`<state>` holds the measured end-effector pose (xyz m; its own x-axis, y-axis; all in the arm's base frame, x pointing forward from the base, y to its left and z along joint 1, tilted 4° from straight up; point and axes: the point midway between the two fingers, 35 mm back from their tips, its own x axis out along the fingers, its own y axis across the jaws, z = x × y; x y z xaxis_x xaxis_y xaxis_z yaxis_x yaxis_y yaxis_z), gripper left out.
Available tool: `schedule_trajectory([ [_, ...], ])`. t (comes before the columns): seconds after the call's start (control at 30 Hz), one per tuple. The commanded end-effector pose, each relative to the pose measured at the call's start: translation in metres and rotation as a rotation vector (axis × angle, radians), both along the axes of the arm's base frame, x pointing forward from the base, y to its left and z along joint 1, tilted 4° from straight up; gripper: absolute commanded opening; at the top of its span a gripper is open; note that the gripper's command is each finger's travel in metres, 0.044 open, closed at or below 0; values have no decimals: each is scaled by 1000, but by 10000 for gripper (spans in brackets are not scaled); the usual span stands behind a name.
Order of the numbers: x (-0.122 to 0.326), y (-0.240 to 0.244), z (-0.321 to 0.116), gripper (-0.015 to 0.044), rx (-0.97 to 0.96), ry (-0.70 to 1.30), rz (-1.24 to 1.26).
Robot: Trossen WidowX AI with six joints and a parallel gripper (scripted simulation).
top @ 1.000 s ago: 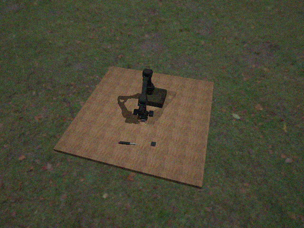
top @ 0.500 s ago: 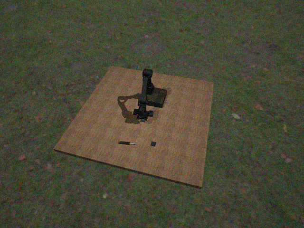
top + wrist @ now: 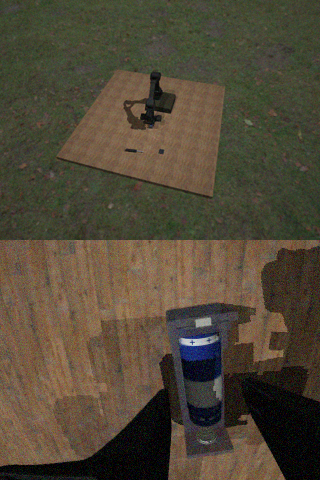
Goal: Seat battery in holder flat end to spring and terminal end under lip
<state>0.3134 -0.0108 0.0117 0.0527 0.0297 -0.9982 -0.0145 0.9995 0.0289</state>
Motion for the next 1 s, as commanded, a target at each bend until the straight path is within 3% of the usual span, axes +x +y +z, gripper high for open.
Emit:
schedule_trajectory([
  [0.0, 2, -1, 27, 276, -1, -14, 1],
  [0.1, -3, -3, 63, 355, -1, -18, 1],
  [0.23, -4, -3, 71, 440, -1, -19, 2],
  [0.97, -4, -3, 71, 440, -1, -19, 2],
])
